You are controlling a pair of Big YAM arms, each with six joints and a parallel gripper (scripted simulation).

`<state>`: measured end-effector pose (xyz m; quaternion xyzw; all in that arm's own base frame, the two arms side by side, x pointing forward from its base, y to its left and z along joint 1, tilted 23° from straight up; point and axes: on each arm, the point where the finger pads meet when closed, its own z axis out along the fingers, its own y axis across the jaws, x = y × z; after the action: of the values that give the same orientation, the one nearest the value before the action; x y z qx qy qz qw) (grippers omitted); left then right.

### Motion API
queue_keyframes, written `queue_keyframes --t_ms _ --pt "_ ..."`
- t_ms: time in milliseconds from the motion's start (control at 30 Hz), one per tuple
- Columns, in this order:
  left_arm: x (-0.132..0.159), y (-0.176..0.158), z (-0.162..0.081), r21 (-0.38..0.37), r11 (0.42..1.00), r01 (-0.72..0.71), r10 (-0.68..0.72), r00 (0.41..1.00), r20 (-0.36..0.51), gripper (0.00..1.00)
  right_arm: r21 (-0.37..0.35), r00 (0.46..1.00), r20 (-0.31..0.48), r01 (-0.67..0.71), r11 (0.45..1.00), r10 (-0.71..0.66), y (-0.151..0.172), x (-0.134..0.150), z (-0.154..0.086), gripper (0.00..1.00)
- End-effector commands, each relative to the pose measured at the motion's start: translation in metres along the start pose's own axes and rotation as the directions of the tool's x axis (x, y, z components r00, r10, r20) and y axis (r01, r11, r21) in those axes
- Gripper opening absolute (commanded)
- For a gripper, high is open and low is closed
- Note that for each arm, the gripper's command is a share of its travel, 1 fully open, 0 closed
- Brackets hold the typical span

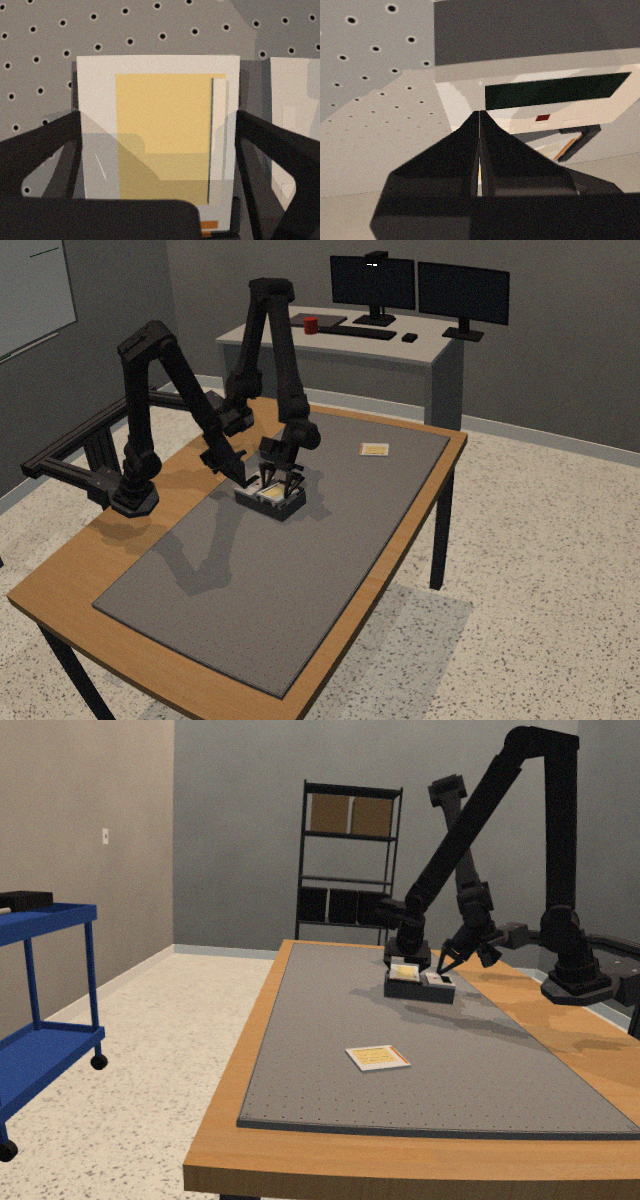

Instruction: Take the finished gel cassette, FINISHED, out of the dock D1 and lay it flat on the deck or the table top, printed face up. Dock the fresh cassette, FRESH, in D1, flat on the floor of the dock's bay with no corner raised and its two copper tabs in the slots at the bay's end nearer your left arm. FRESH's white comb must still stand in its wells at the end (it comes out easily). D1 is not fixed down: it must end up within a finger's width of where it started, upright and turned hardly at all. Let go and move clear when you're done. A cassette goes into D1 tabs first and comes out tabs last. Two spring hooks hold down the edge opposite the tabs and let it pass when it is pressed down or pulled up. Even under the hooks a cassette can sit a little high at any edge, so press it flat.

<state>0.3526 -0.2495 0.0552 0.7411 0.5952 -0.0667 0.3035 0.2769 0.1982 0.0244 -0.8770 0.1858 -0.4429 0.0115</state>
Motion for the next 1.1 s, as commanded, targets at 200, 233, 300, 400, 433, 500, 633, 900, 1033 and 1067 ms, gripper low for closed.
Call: queue_keyframes --t_ms 200,233,300,400,433,500,633,900,1033,1067 --pt "0.0133 -0.0052 -0.0010 0.013 1.000 0.017 -0.017 1.000 -0.016 0.00 -0.080 0.994 0.078 0.081 0.994 -0.075 0.0414 -0.0379 0.0198 0.00" --pt "0.0135 -0.0052 -0.0012 0.013 1.000 0.017 -0.017 1.000 -0.016 0.00 -0.080 0.994 0.078 0.081 0.994 -0.075 0.0414 -0.0379 0.0198 0.00" --pt "0.0138 -0.0052 -0.0014 0.013 1.000 0.017 -0.017 1.000 -0.016 0.00 -0.080 0.994 0.078 0.081 0.994 -0.075 0.0414 -0.0379 0.0198 0.00" --pt "0.0141 -0.0052 -0.0016 0.013 1.000 0.017 -0.017 1.000 -0.016 0.00 -0.080 0.994 0.078 0.081 0.994 -0.075 0.0414 -0.0379 0.0198 0.00" --pt "0.0141 -0.0052 -0.0016 0.013 1.000 0.017 -0.017 1.000 -0.016 0.00 -0.080 0.994 0.078 0.081 0.994 -0.075 0.0414 -0.0379 0.0198 0.00" --pt "0.0143 -0.0052 -0.0018 0.013 1.000 0.017 -0.017 1.000 -0.016 0.00 -0.080 0.994 0.078 0.081 0.994 -0.075 0.0414 -0.0379 0.0198 0.00" --pt "0.0146 -0.0052 -0.0020 0.013 1.000 0.017 -0.017 1.000 -0.016 0.00 -0.080 0.994 0.078 0.081 0.994 -0.075 0.0414 -0.0379 0.0198 0.00" --pt "0.0160 -0.0052 -0.0030 0.013 1.000 0.017 -0.017 1.000 -0.016 0.00 -0.080 0.994 0.078 0.081 0.994 -0.075 0.0414 -0.0379 0.0198 0.00" --pt "0.0163 -0.0052 -0.0032 0.013 1.000 0.017 -0.017 1.000 -0.016 0.00 -0.080 0.994 0.078 0.081 0.994 -0.075 0.0414 -0.0379 0.0198 0.00" --pt "0.0163 -0.0052 -0.0032 0.013 1.000 0.017 -0.017 1.000 -0.016 0.00 -0.080 0.994 0.078 0.081 0.994 -0.075 0.0414 -0.0379 0.0198 0.00"
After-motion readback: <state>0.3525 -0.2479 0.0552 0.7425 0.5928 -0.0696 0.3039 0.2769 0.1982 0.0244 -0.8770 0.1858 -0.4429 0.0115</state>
